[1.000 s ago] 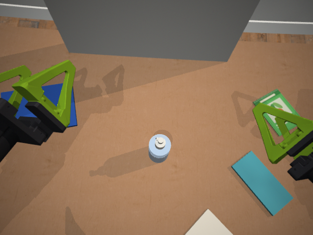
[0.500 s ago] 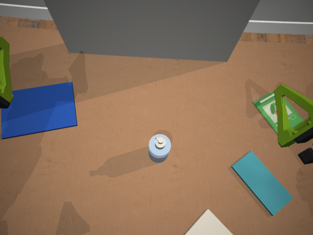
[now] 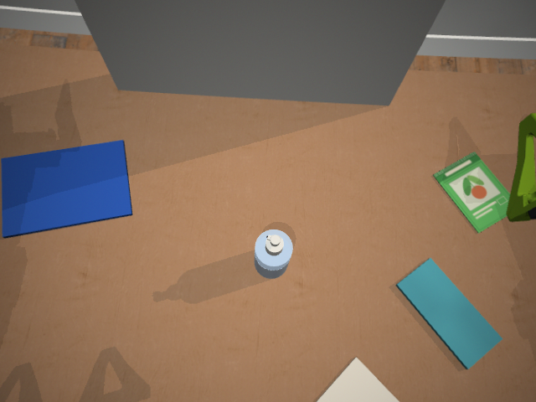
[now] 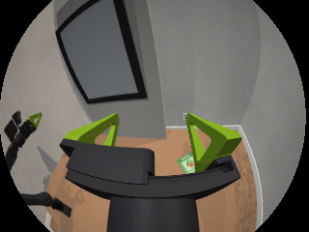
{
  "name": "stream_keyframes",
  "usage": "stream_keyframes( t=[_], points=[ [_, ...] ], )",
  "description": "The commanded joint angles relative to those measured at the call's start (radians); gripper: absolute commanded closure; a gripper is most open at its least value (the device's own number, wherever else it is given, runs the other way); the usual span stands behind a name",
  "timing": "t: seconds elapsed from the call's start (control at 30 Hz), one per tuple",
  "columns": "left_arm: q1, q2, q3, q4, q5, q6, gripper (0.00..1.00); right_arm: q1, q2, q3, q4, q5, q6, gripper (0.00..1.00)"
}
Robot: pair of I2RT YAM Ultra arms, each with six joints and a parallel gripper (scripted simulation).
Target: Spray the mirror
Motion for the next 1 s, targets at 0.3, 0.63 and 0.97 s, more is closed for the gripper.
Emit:
stream_keyframes(
  t=[0.3, 0.63, 0.97],
  points=[
    [0.162, -0.064, -0.031, 0.091, 0.057, 0.133, 0.0, -0.024, -0.022, 0.003, 0.114, 0.071, -0.165, 0.0],
    [0.155, -0.027, -0.029, 0.045, 0.032, 0.12, 0.0, -0.023, 0.014, 0.017, 0.106, 0.063, -0.143, 0.0],
    [0.153, -0.023, -0.036, 0.044, 0.025, 0.129, 0.31, -0.013, -0.001, 0.017, 0.096, 0.068, -0.141, 0.0]
  ],
)
